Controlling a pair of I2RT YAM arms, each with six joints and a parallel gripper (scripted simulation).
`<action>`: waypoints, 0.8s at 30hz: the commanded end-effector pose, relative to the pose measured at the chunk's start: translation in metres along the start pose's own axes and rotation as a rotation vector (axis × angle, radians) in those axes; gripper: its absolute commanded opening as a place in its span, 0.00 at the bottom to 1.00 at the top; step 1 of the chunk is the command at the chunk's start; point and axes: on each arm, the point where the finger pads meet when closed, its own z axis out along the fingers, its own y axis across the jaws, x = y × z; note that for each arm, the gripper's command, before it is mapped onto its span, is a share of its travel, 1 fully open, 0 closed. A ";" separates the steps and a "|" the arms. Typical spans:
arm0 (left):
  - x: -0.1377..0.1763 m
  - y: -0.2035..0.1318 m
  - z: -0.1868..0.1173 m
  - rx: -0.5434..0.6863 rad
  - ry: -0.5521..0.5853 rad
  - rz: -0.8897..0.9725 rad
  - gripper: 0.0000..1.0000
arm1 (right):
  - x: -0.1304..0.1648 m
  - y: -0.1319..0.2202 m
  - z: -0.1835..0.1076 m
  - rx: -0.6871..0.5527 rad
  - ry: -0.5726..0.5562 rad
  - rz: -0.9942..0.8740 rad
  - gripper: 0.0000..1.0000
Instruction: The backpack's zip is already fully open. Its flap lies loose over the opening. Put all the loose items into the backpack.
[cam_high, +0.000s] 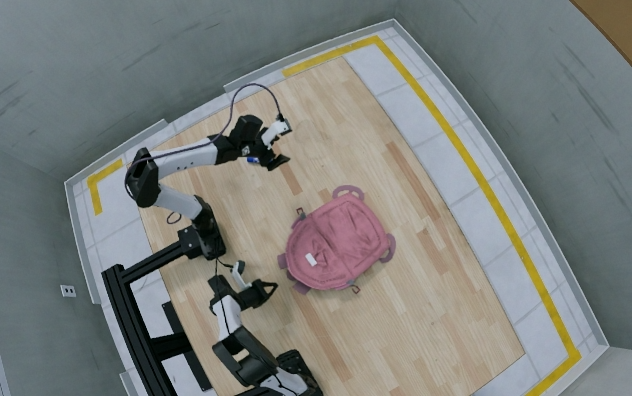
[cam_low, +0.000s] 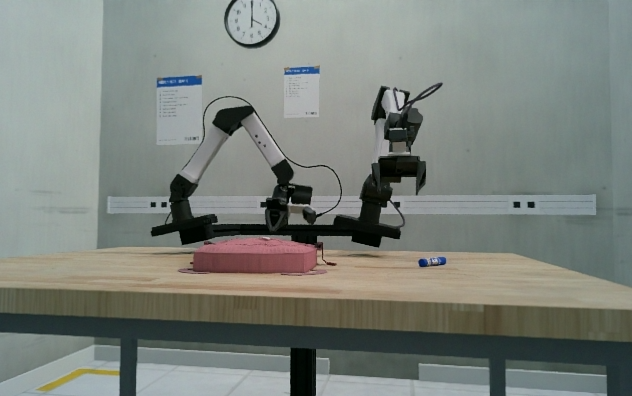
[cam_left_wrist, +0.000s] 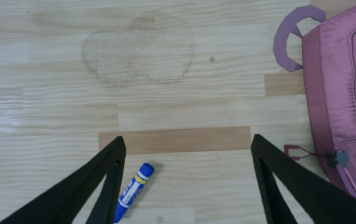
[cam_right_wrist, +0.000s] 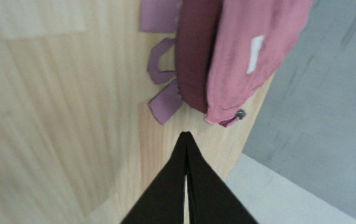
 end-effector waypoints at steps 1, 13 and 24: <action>-0.006 0.000 -0.002 -0.002 -0.017 0.005 0.90 | -0.019 0.005 0.002 -0.003 -0.045 0.044 0.00; -0.006 0.000 -0.002 -0.002 -0.017 0.005 0.90 | -0.015 -0.015 0.022 0.005 -0.053 0.066 0.00; -0.006 0.000 -0.002 -0.002 -0.017 0.005 0.90 | -0.013 -0.006 0.045 0.001 -0.036 0.025 0.00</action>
